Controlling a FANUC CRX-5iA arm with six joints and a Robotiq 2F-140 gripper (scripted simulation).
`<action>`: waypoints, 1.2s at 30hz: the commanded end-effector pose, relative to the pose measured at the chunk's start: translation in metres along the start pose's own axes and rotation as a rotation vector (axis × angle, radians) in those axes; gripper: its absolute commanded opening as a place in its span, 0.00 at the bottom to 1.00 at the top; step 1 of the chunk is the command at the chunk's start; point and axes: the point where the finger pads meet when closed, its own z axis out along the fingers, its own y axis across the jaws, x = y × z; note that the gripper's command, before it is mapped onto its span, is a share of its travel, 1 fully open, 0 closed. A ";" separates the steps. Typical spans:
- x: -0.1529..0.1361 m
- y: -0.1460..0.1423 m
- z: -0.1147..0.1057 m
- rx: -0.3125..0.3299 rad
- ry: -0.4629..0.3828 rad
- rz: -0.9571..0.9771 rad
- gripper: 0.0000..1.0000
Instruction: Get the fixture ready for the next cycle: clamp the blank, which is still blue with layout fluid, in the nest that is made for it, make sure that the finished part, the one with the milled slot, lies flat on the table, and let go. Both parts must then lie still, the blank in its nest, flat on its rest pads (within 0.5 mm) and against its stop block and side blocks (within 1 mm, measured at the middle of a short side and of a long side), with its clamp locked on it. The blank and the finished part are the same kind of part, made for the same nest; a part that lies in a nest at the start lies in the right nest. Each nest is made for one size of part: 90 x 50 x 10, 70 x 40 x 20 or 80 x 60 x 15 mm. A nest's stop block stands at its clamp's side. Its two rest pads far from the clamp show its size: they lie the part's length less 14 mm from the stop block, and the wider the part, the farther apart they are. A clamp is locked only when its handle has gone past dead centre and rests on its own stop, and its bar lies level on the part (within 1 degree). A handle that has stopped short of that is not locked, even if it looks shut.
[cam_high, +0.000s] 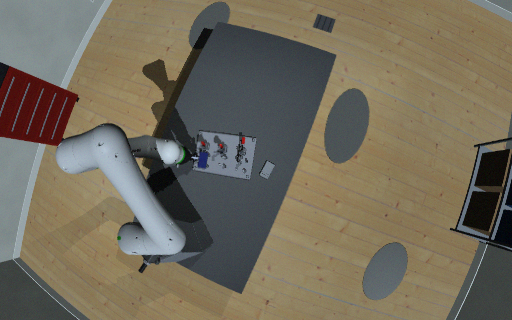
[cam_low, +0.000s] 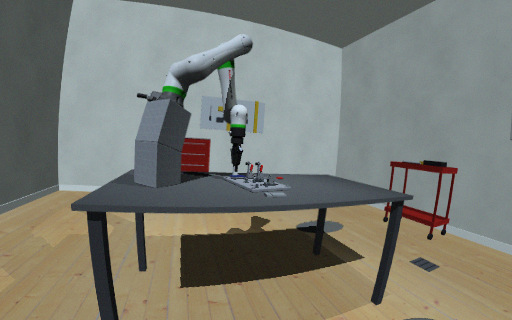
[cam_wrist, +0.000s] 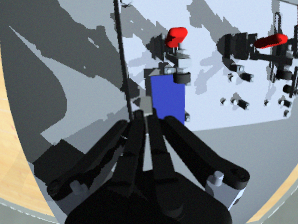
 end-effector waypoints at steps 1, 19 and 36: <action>0.000 0.000 0.000 0.000 0.000 0.000 0.00; 0.000 0.004 0.000 0.000 0.000 0.000 0.00; 0.000 0.005 0.000 0.000 0.000 0.000 0.00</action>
